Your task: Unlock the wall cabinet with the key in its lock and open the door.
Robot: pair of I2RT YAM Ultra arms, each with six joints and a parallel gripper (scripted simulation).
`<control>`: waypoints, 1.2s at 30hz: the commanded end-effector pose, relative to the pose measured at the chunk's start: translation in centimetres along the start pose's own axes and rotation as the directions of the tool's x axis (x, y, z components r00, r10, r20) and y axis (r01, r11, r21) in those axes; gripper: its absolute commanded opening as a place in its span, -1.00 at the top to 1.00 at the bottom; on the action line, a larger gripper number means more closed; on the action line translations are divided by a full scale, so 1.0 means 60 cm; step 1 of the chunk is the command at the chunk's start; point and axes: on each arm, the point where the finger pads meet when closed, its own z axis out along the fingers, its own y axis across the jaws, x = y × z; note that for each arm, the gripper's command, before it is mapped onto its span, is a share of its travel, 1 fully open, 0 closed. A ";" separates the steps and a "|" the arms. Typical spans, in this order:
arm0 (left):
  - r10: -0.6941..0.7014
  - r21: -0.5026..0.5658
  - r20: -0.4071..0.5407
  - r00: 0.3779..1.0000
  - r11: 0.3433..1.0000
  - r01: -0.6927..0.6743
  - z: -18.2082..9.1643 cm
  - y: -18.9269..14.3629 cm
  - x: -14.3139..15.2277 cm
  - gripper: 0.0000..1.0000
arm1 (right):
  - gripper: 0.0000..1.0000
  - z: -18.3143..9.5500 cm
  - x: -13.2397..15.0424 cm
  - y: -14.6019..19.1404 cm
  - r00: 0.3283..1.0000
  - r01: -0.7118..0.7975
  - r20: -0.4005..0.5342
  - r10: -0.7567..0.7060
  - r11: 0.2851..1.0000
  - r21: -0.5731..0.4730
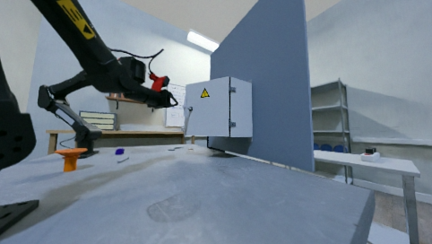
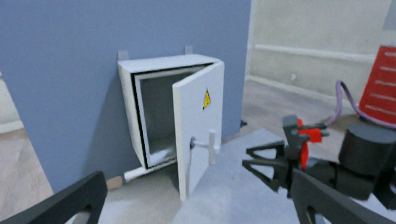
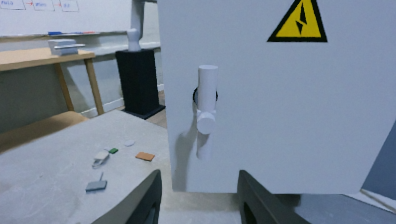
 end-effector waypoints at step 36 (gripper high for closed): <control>0.027 0.262 0.226 0.974 0.961 -0.087 0.227 -0.004 0.008 -0.02 | 0.14 -0.322 -0.396 0.153 0.990 -0.008 -0.121 -0.077 0.812 -0.583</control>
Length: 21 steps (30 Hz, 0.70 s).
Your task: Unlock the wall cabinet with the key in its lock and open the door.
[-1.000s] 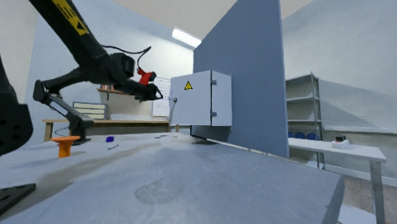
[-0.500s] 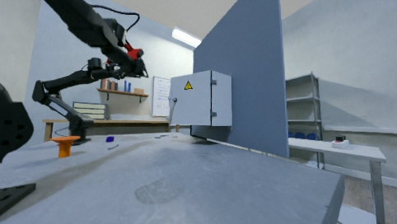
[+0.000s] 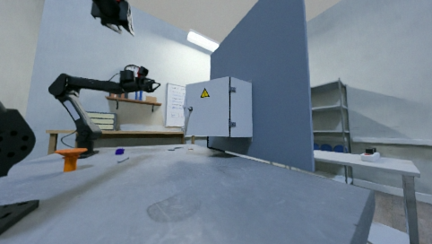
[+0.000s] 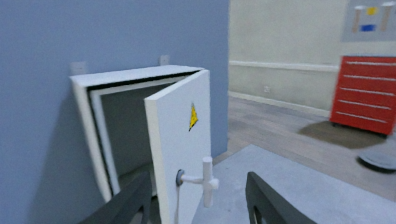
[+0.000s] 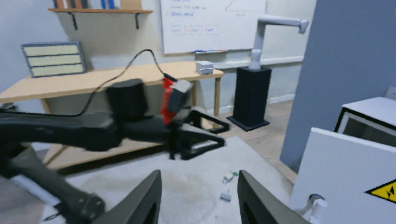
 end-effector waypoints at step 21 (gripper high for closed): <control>-0.002 0.401 -0.043 0.999 0.916 0.020 0.174 0.129 0.313 -0.02 | 0.14 -0.117 0.118 -0.097 0.933 -0.034 -0.327 0.154 0.938 0.346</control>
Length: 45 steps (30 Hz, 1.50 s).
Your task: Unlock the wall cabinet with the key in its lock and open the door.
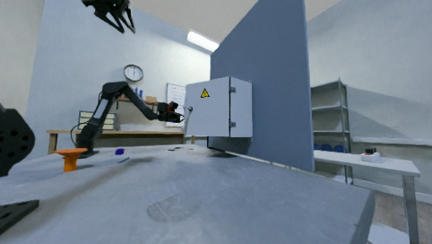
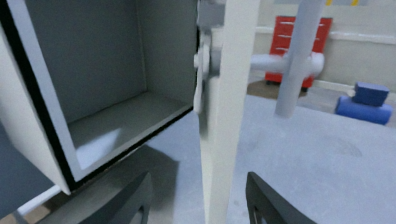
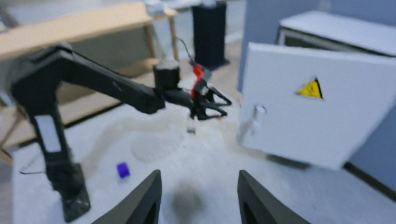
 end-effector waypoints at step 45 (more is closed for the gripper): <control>0.055 0.125 0.065 0.996 0.990 -0.063 0.087 -0.029 -0.006 0.81 | 0.14 0.030 0.140 -0.090 0.997 0.025 -0.072 -0.010 0.978 0.208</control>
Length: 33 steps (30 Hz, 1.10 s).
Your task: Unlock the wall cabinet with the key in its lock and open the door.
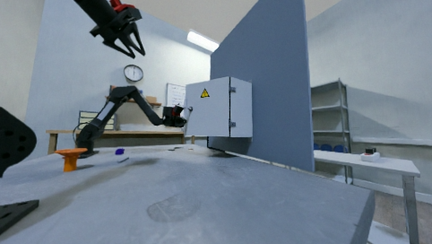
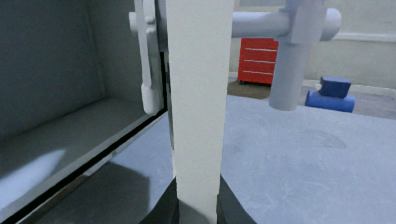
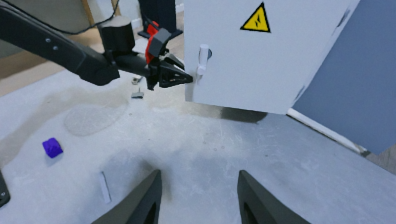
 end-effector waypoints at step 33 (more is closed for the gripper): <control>0.020 -0.394 0.049 0.999 0.919 0.001 0.054 -0.151 -0.041 0.85 | 0.14 0.001 -0.007 0.000 0.999 0.007 0.043 -0.006 1.000 -0.008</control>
